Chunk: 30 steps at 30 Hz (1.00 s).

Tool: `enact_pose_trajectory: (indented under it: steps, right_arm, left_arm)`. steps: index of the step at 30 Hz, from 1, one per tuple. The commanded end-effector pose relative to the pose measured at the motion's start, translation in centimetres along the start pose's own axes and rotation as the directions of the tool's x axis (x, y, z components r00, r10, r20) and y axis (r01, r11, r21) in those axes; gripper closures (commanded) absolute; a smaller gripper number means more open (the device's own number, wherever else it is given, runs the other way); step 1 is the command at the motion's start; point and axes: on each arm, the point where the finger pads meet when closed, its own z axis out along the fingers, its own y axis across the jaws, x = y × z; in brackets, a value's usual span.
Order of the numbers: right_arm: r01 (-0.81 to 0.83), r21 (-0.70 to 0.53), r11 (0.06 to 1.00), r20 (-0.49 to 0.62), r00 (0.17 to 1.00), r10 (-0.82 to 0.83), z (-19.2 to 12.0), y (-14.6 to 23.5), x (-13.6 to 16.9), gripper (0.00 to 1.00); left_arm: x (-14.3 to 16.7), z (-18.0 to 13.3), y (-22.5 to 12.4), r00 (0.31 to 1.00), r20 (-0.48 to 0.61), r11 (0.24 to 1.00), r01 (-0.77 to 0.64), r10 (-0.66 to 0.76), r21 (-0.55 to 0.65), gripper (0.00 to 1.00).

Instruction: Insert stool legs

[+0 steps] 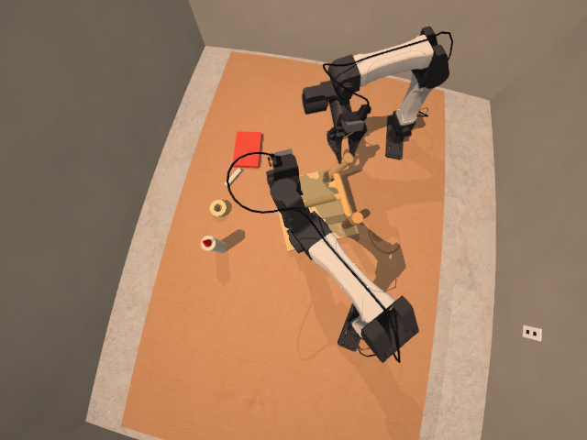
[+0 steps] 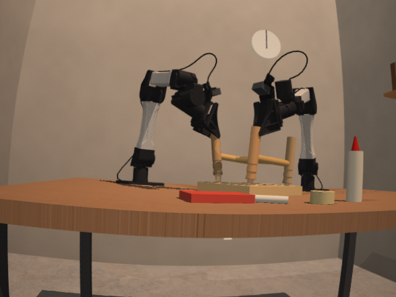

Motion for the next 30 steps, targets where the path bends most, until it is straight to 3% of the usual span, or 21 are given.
enact_pose_trajectory:
  steps: [1, 12, 20, 21, 30]
  right_arm:
    - [-0.005, 0.008, 1.0, 0.009, 1.0, 0.005, 0.1, -0.4, 0.2, 0.7]
    - [0.01, 0.013, 1.0, 0.01, 1.0, -0.01, 0.0, -0.6, -0.3, 0.7]
    - [0.008, 0.014, 1.0, 0.011, 1.0, -0.008, -0.1, -1.2, -0.2, 0.7]
    - [0.003, 0.006, 1.0, 0.004, 1.0, -0.003, -0.1, -0.2, -0.3, 0.7]
    - [0.06, 0.036, 0.998, 0.01, 0.998, -0.06, -0.4, -1.9, -0.2, 0.7]
  left_arm:
    - [-2.0, 0.5, -0.5, 0.998, 0.056, 0.999, -0.041, 0.04, 0.012, 0.7]
    - [-1.9, 0.1, -0.4, 0.998, 0.053, 0.999, -0.038, 0.038, 0.005, 0.7]
    - [-3.6, -0.6, -0.6, 0.995, 0.087, 0.999, -0.051, 0.051, 0.0, 0.7]
    - [-1.2, -0.1, 0.0, 0.999, 0.033, 1.0, -0.019, 0.019, -0.002, 0.7]
    - [-0.5, 0.0, -2.0, 1.0, 0.013, 0.998, -0.004, 0.004, 0.058, 0.7]
